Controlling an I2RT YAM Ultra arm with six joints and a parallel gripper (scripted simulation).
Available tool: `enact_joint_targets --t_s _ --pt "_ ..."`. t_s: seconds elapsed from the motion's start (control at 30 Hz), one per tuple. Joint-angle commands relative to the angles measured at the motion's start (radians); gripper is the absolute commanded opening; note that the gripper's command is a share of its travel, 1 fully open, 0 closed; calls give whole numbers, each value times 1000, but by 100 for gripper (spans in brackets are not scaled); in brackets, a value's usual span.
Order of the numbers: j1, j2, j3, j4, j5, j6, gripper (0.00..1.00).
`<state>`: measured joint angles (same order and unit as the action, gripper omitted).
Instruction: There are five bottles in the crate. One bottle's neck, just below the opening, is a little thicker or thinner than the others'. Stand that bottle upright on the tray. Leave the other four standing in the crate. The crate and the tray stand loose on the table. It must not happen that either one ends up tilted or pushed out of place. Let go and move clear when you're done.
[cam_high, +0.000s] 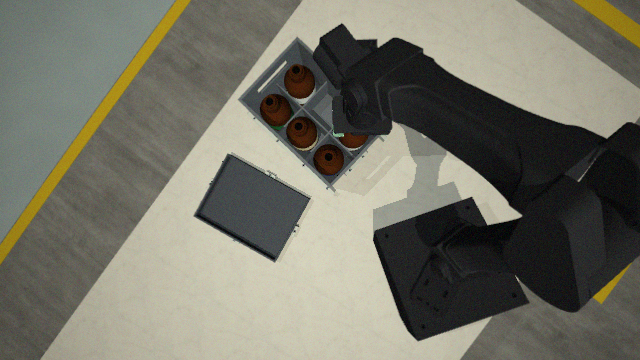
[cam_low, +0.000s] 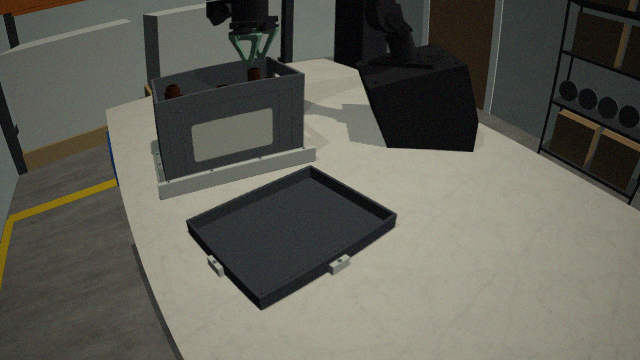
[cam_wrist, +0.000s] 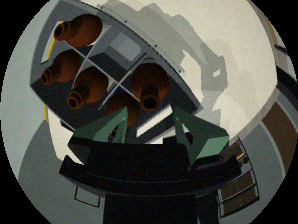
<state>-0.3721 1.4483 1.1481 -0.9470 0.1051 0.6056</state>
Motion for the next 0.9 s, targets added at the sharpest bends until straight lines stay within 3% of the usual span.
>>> enact_joint_targets --t_s 0.0,0.87 --pt "-6 -13 41 1 2 -5 61" --pt "-9 0 38 18 1 -6 61"
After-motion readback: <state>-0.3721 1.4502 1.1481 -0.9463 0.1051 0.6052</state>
